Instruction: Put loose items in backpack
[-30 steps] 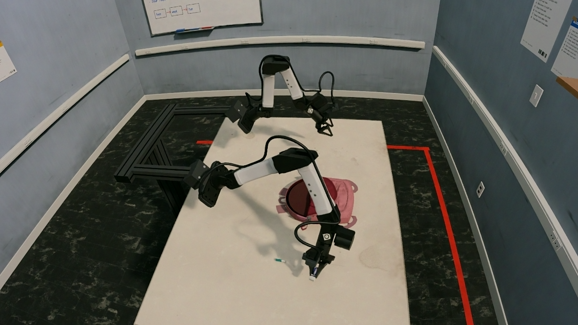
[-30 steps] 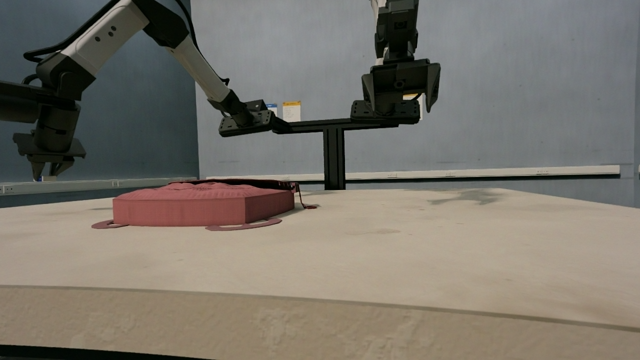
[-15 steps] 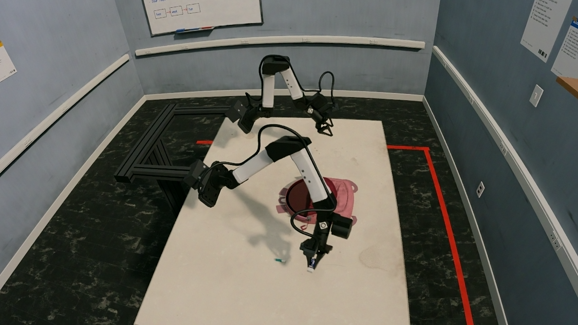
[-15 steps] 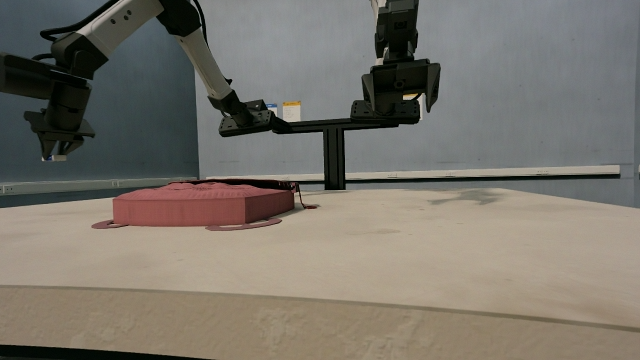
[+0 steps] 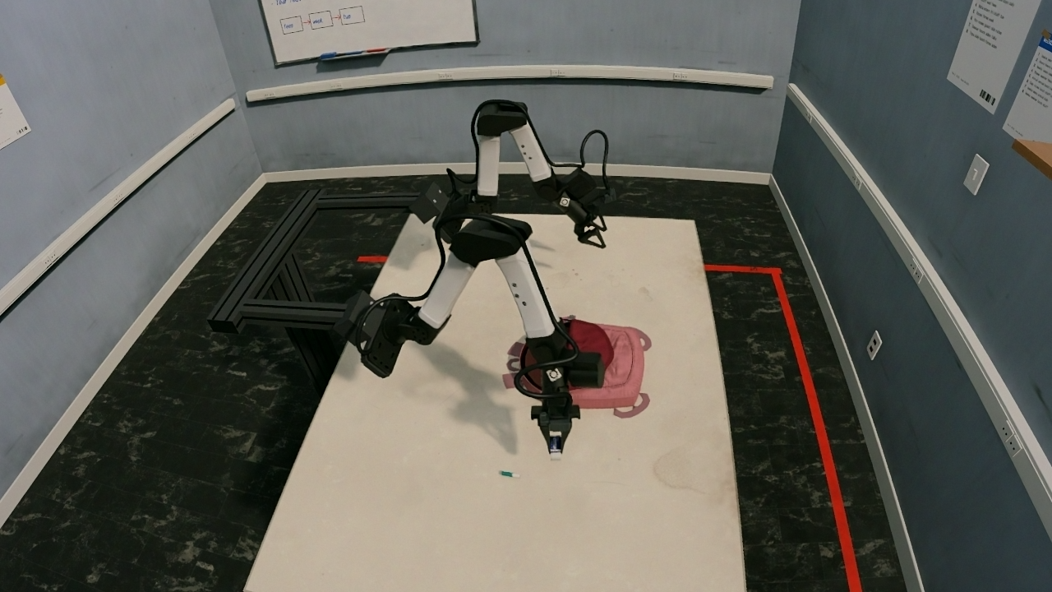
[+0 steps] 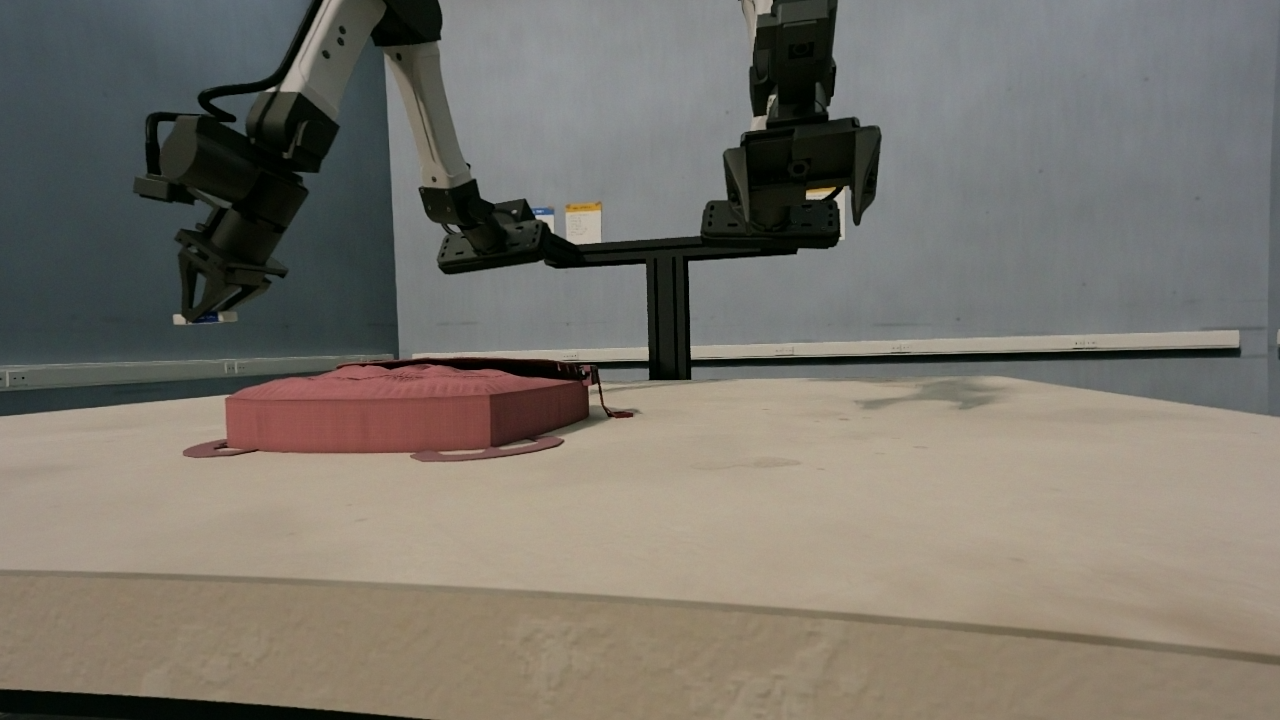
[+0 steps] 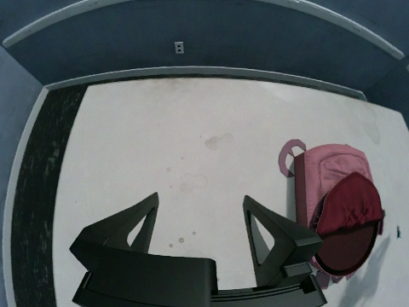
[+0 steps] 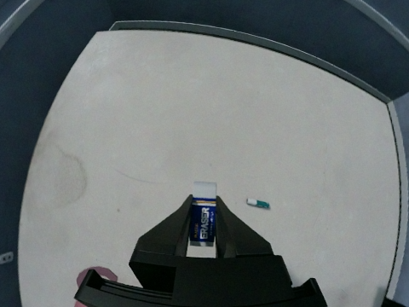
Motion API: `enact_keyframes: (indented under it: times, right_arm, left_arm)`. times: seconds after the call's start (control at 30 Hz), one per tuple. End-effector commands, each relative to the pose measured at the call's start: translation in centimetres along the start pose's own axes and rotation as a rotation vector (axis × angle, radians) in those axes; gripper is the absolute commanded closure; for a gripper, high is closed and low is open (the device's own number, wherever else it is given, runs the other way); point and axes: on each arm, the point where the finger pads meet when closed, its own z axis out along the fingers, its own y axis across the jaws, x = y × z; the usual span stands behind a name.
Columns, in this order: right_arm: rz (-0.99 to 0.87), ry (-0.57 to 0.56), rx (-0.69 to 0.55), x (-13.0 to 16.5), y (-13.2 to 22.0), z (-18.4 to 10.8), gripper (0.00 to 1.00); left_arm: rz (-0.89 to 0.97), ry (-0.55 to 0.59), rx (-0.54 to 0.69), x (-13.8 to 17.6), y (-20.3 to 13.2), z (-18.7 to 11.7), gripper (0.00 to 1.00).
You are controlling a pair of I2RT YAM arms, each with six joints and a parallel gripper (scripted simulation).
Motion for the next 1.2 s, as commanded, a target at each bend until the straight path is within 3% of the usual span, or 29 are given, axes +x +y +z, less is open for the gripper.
enact_keyframes:
  times: [0.0, 1.17]
  right_arm:
    - [-0.129, -0.085, -0.209, -0.4, 2.4, -1.9, 0.84]
    - [-1.118, -0.083, -0.965, 16.4, 0.1, -13.1, 0.84]
  left_arm:
    - [0.003, -0.027, -0.002, -0.9, 0.1, -0.3, 0.1]
    - [0.003, -0.027, -0.002, -0.9, 0.1, -0.3, 0.1]
